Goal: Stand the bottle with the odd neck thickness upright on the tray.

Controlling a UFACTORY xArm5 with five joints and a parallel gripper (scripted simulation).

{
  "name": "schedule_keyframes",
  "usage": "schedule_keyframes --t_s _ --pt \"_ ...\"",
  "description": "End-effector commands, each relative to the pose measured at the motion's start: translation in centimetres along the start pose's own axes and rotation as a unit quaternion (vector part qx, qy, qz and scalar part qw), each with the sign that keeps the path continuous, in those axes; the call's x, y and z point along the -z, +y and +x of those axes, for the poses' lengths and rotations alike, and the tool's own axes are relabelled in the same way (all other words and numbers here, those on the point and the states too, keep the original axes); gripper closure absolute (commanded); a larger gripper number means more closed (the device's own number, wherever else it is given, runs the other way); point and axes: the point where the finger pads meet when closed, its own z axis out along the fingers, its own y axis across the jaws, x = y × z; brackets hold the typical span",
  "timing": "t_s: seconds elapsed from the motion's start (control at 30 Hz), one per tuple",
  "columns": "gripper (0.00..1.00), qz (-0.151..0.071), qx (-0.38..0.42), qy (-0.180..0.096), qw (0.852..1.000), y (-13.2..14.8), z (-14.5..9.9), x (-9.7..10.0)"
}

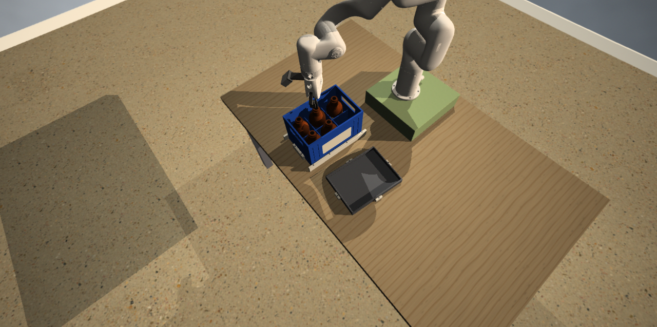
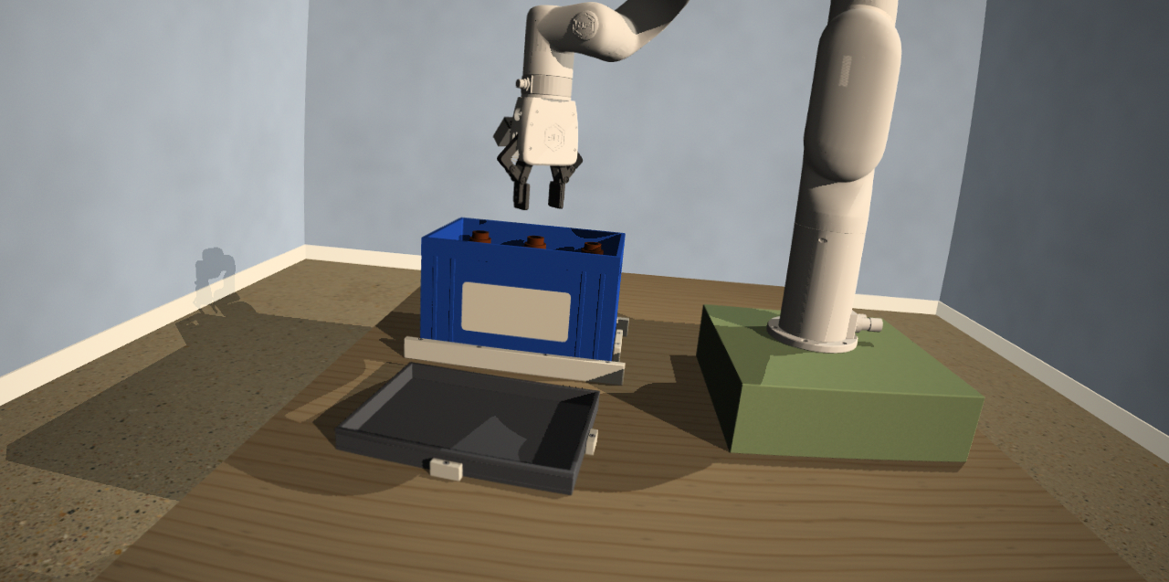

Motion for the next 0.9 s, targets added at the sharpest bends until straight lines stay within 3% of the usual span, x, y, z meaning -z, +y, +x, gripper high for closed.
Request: schedule_keyframes --t_s 0.0,0.87 --pt "0.35 0.001 0.0 0.002 1.0 -0.1 0.1 -0.5" --pt "0.35 0.001 0.0 0.002 1.0 -0.1 0.1 -2.5"
